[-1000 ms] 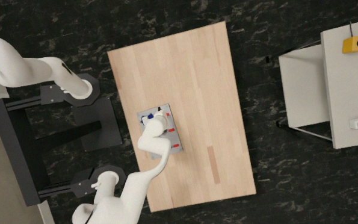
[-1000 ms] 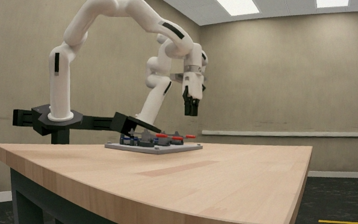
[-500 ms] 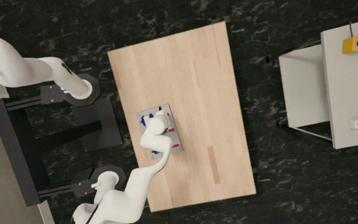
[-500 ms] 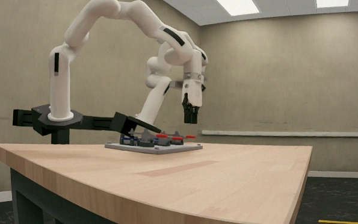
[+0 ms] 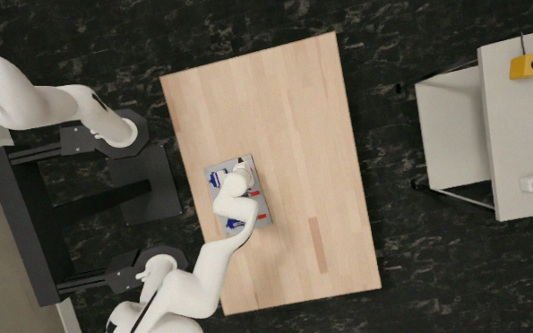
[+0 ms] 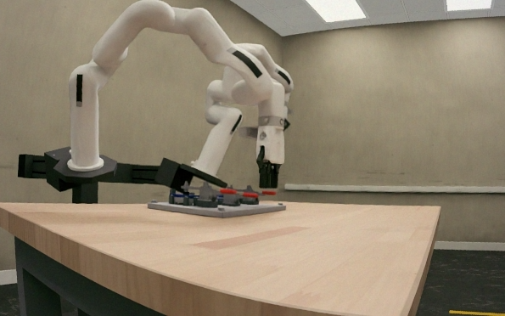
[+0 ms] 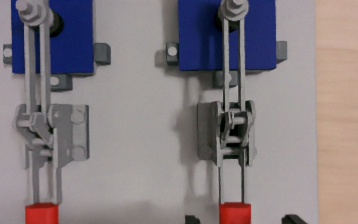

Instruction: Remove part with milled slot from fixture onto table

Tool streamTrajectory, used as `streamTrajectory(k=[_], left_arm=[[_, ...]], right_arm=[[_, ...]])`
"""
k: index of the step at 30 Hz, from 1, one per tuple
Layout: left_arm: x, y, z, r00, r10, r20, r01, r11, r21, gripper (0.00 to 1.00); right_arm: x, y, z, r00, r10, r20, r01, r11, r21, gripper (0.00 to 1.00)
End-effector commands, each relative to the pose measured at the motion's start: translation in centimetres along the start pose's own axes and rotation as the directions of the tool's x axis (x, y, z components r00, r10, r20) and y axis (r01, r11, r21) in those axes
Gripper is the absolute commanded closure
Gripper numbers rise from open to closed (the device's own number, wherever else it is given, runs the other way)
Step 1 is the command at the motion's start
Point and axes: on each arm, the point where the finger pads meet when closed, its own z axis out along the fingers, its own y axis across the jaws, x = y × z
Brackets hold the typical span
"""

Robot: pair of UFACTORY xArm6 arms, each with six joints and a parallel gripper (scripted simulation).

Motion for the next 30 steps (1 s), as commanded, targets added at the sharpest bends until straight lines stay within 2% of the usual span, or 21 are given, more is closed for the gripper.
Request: streamTrajectory(k=[1,20,30], left_arm=[[0.1,0.0,-0.1,1.000,0.000,-0.004,0.000,1.000,0.000,0.00],[0.1,0.0,-0.1,1.000,0.000,-0.004,0.000,1.000,0.000,0.00],[0.1,0.0,-0.1,1.000,0.000,-0.004,0.000,1.000,0.000,0.00]], right_arm=[[-0.2,0.1,0.0,1.000,0.001,0.004,-0.001,1.000,-0.003,0.52],[-0.2,0.1,0.2,1.000,0.001,0.004,-0.001,1.000,-0.003,0.52],[-0.2,0.1,2.0,1.000,0.001,0.004,-0.001,1.000,-0.003,0.52]])
